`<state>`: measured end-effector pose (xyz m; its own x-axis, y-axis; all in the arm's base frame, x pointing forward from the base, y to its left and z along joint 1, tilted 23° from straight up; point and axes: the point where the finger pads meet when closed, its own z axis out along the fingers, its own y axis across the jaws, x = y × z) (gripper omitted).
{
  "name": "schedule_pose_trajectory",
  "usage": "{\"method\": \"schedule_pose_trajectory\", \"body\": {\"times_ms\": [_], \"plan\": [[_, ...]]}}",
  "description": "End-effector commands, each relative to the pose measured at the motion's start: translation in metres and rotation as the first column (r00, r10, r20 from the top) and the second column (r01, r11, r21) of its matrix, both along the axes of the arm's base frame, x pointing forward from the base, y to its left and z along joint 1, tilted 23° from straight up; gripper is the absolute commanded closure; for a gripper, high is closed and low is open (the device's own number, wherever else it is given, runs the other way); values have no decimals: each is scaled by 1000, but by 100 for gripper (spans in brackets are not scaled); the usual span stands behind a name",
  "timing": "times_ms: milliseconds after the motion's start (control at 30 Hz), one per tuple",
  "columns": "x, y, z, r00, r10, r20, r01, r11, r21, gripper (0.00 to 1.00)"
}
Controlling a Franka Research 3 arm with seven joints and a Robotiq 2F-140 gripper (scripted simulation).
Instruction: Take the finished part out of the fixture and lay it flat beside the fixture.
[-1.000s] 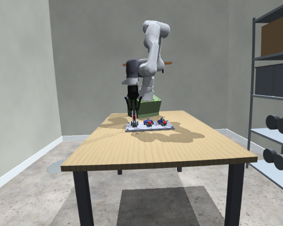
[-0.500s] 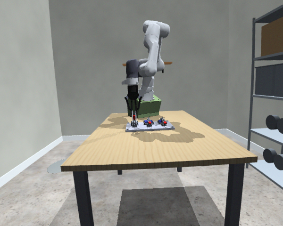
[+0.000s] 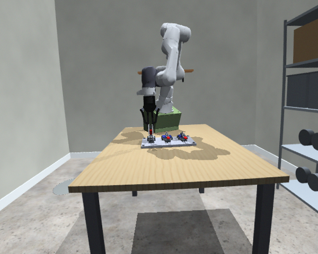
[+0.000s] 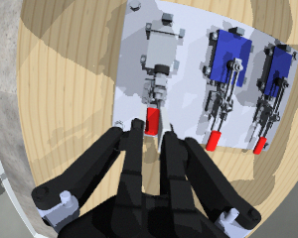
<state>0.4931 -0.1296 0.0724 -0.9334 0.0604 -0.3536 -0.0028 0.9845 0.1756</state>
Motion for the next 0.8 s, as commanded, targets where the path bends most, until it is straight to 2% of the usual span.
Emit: {"method": "schedule_pose_trajectory", "body": {"times_ms": [0,767], "plan": [[-8,-1,-5,1000,2,-11,-2,1000,3,100],[-11,-1,-6,1000,2,-11,-2,1000,3,100]]}}
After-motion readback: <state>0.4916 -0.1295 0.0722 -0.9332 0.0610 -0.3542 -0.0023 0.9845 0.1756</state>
